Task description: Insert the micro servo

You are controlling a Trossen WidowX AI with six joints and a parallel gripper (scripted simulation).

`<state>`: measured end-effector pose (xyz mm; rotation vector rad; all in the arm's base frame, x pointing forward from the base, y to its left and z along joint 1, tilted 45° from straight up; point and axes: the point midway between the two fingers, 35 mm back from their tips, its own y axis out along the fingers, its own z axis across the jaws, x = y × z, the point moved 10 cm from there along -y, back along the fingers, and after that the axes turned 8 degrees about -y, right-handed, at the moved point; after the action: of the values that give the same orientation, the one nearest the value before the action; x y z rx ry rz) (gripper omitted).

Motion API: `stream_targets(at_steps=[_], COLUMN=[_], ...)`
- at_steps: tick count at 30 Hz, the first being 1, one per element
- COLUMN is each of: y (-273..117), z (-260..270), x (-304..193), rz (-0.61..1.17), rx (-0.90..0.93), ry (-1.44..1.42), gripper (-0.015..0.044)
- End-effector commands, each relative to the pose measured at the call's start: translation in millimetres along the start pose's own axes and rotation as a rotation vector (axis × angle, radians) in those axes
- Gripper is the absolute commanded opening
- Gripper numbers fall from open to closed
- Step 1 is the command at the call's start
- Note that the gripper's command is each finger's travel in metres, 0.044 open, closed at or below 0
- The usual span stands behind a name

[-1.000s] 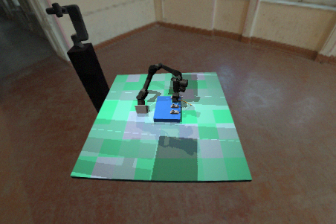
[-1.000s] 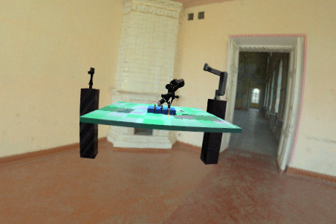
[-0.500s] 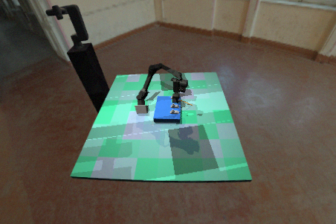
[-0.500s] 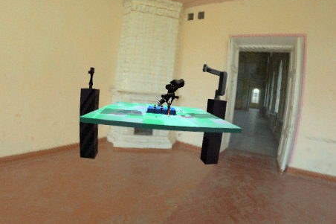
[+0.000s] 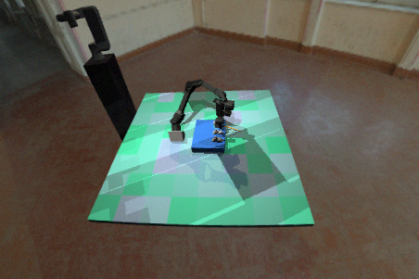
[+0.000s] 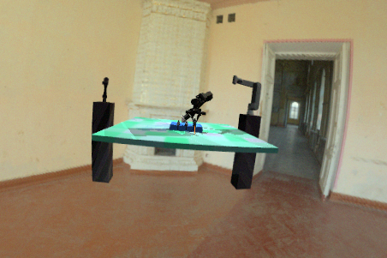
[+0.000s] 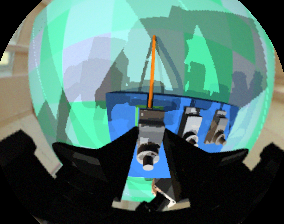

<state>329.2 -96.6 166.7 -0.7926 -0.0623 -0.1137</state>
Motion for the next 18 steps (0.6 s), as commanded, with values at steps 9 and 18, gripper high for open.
stream_targets(at_steps=[9,18], y=[10,19], z=[0,0], x=[-1,-1], rz=[-0.001,-0.001], rx=[0.000,0.000], ry=[0.006,0.006], gripper=[0.0000,0.0000])
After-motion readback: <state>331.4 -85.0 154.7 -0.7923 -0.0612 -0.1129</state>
